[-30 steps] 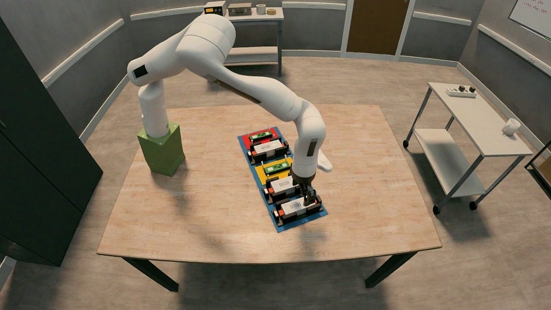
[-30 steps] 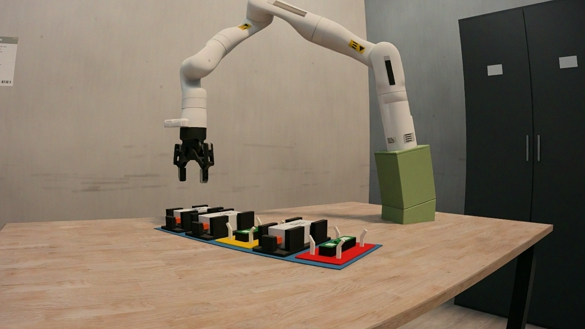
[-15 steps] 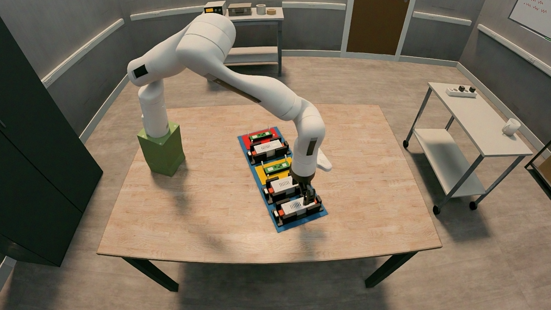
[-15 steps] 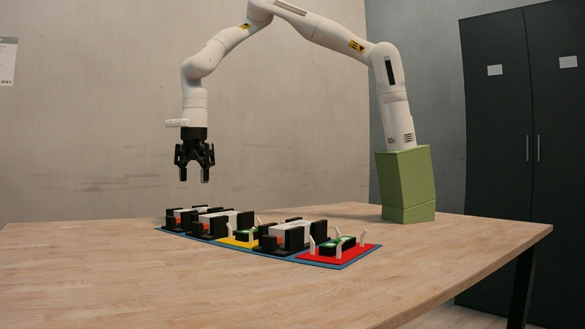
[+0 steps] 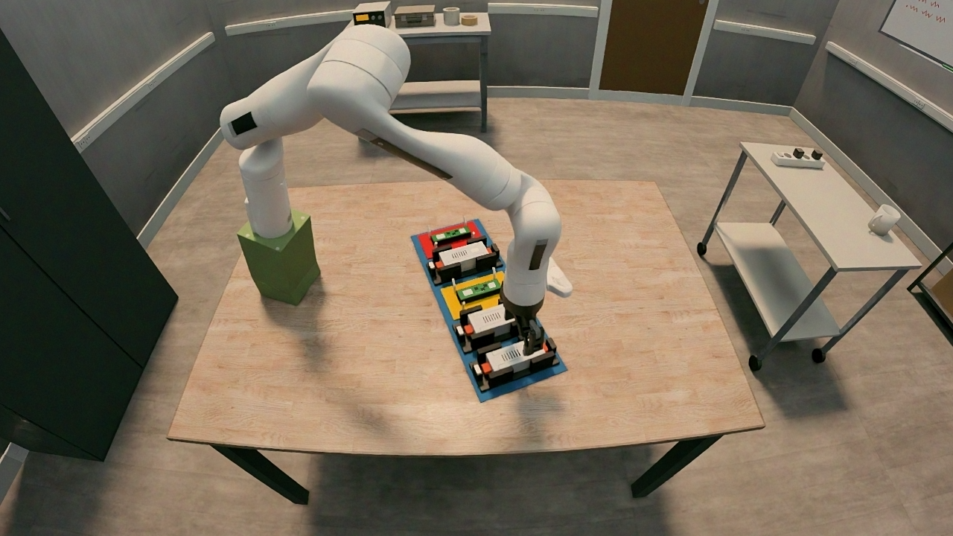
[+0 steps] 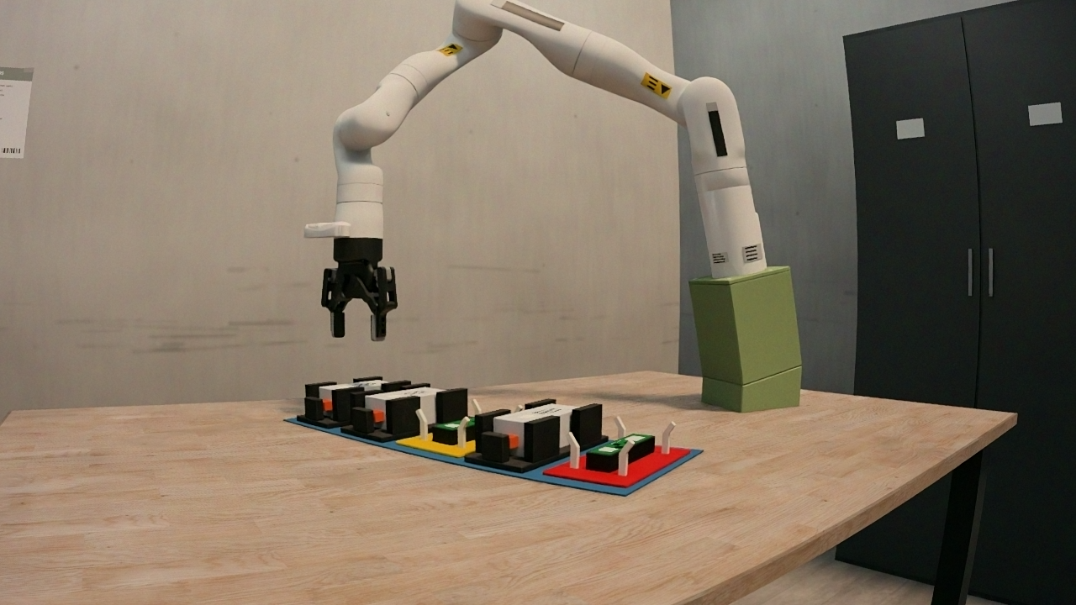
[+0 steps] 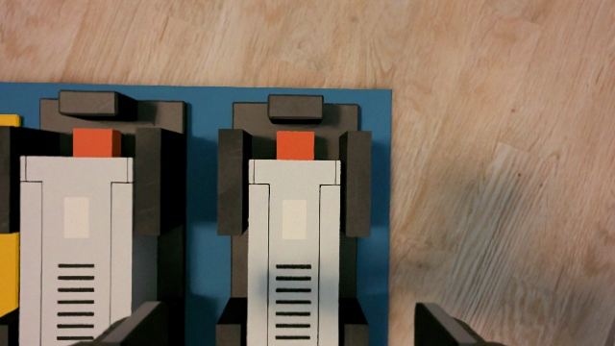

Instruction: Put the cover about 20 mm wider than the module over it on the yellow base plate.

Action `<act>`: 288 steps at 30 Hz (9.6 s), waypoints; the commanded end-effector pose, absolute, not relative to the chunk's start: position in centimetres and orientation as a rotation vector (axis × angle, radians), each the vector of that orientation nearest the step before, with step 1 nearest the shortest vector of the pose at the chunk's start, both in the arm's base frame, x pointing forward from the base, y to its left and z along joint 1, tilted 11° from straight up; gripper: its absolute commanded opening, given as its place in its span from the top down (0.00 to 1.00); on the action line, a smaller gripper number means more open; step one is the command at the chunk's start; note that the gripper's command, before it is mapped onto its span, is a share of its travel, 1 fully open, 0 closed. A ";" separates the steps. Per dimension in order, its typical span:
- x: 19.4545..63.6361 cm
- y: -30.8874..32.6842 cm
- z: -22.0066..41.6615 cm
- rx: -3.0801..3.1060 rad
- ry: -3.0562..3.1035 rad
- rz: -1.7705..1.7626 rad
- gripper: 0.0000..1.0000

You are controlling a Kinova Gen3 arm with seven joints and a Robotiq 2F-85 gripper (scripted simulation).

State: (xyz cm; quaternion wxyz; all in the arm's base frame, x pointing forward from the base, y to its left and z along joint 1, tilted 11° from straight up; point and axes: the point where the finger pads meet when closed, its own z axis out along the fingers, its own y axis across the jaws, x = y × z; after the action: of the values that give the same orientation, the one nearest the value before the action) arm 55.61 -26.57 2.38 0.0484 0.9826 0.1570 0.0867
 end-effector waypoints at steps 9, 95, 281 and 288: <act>55.9 -26.7 1.1 2.994 0.478 0.267 0.00; 57.1 -27.1 -5.1 2.994 0.478 0.267 0.00; 55.3 -26.5 4.2 2.994 0.478 0.267 0.00; 55.4 -26.5 4.0 2.994 0.478 0.267 0.00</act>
State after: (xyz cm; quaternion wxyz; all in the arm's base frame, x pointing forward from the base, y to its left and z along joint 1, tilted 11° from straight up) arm 55.32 -26.46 3.90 0.0484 0.9826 0.1570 0.0867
